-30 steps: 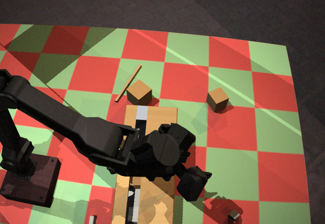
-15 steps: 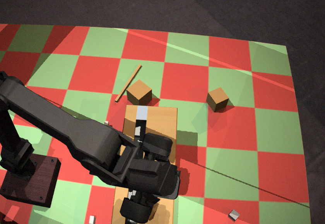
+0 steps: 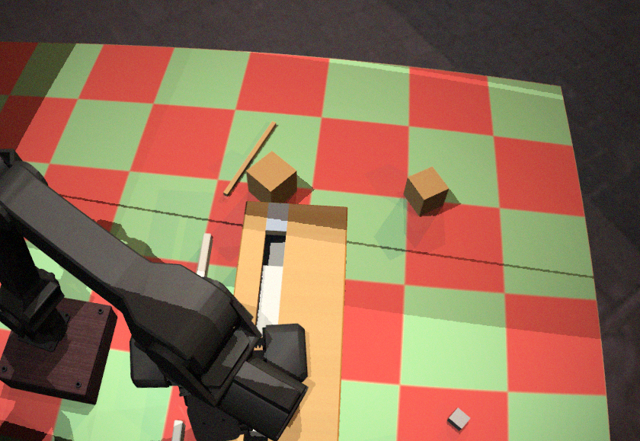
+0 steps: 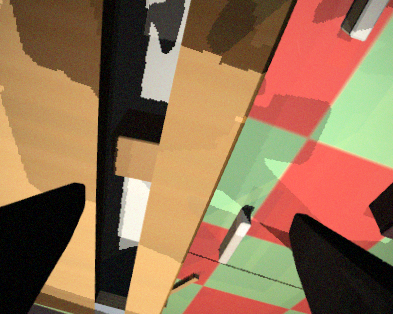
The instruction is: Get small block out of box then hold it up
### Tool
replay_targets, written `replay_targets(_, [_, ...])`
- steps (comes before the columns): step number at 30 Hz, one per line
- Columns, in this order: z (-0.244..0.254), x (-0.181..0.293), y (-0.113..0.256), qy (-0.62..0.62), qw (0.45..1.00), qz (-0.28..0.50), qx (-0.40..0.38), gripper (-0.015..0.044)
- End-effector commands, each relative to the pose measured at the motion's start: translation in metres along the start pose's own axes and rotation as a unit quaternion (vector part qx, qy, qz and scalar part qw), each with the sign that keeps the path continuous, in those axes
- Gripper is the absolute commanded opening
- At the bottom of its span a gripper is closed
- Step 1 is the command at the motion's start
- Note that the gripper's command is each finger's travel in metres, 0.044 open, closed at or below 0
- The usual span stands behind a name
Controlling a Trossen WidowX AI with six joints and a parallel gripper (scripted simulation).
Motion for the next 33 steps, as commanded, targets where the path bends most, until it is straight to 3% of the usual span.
replay_targets(1, [-0.006, -0.002, 0.0, -0.063, 0.998, 0.009, 0.026, 0.04])
replay_targets(33, [-0.009, -0.016, -0.037, -0.063, 0.998, 0.009, 0.026, 0.04])
Point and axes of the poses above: the point midway between the two fingers, 35 mm back from their tips, its own y axis back along the fingers, its own z axis across the jaws, x = y × z, the point moved 5 cm from there along y, back along the fingers, and after that the axes turned 2 degrees about -y, right-handed, at the moved point
